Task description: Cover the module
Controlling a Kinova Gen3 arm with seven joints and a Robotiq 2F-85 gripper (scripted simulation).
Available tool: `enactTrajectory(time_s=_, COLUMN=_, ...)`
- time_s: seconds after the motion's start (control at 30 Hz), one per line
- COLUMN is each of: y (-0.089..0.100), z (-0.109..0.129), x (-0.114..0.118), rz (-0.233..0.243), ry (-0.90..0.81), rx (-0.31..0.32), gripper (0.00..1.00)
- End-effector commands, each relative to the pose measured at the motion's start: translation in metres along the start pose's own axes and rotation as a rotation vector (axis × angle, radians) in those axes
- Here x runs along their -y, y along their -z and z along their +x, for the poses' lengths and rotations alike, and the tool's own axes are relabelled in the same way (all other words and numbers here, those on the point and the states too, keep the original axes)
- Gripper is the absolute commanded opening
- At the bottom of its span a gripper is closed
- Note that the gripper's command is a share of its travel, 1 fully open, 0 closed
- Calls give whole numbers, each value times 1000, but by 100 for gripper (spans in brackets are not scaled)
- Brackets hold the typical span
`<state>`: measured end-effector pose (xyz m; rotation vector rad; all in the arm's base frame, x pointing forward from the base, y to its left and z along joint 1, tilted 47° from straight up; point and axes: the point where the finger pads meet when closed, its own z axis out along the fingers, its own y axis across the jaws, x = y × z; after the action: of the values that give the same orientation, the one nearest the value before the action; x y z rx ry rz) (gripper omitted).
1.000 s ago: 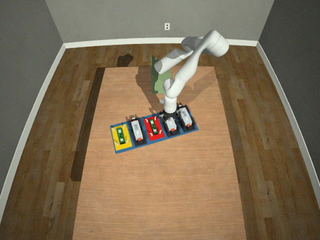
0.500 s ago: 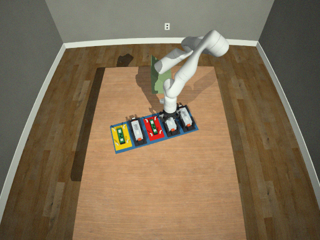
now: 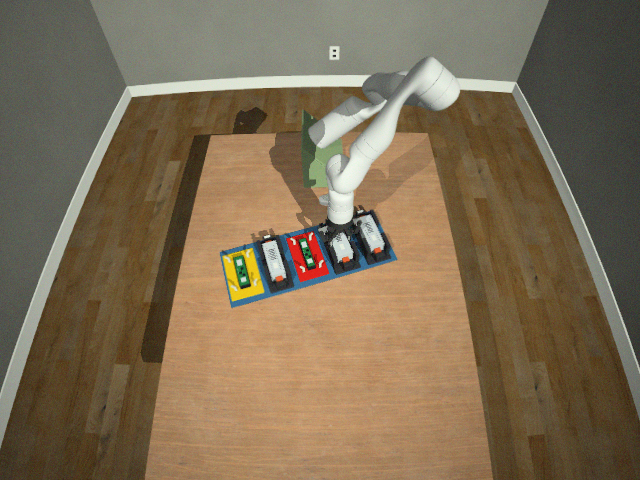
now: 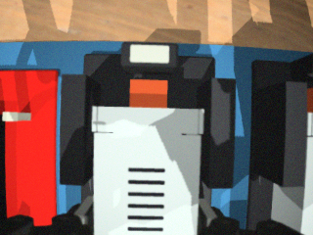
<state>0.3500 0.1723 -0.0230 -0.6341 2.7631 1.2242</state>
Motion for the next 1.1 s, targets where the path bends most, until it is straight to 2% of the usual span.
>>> enactTrajectory(time_s=0.0, y=12, z=-1, x=1, rz=1, ry=0, rx=2, gripper=0)
enactTrajectory(time_s=0.1, y=21, z=-1, x=1, rz=1, ry=0, rx=2, gripper=0)
enactTrajectory(time_s=0.33, y=21, z=-1, x=1, rz=1, ry=0, rx=2, gripper=0)
enactTrajectory(time_s=0.67, y=50, z=-1, x=0, rz=1, ry=0, rx=2, gripper=0)
enactTrajectory(time_s=1.07, y=50, z=-1, x=0, rz=1, ry=0, rx=2, gripper=1)
